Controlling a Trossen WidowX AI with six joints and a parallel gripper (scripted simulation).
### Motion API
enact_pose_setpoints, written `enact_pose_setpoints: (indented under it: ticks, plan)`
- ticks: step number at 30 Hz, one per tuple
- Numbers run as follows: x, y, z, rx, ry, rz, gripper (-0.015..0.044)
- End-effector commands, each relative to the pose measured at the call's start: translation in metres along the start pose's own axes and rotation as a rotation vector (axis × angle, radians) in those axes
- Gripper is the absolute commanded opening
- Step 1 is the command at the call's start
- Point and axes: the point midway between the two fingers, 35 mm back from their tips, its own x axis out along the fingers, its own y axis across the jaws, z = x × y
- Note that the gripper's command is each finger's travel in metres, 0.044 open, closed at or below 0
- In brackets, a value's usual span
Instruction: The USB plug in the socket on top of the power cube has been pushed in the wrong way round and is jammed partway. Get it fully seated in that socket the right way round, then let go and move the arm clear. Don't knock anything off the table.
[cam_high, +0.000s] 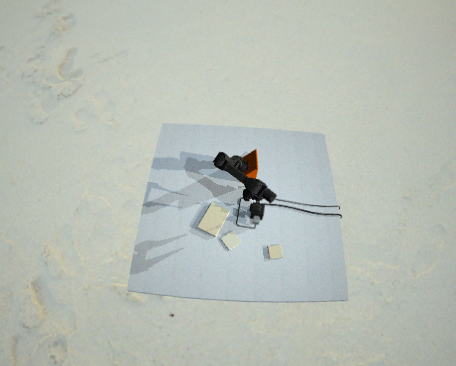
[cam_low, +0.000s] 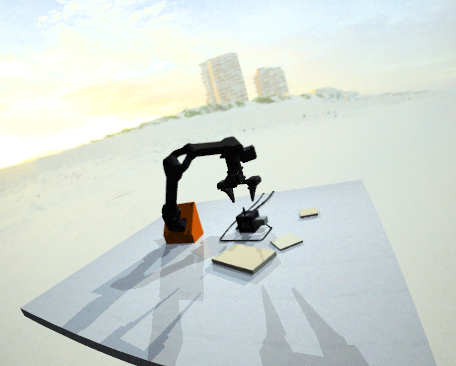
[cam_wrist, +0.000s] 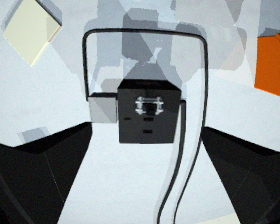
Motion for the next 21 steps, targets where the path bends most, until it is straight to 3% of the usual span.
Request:
enact_pose_setpoints:
  ticks: [1, 21]
  plan:
    - [0.001, -0.004, 0.003, -0.004, -0.038, 0.001, 0.044]
    - [0.014, -0.004, 0.003, -0.004, -0.038, 0.002, 0.044]
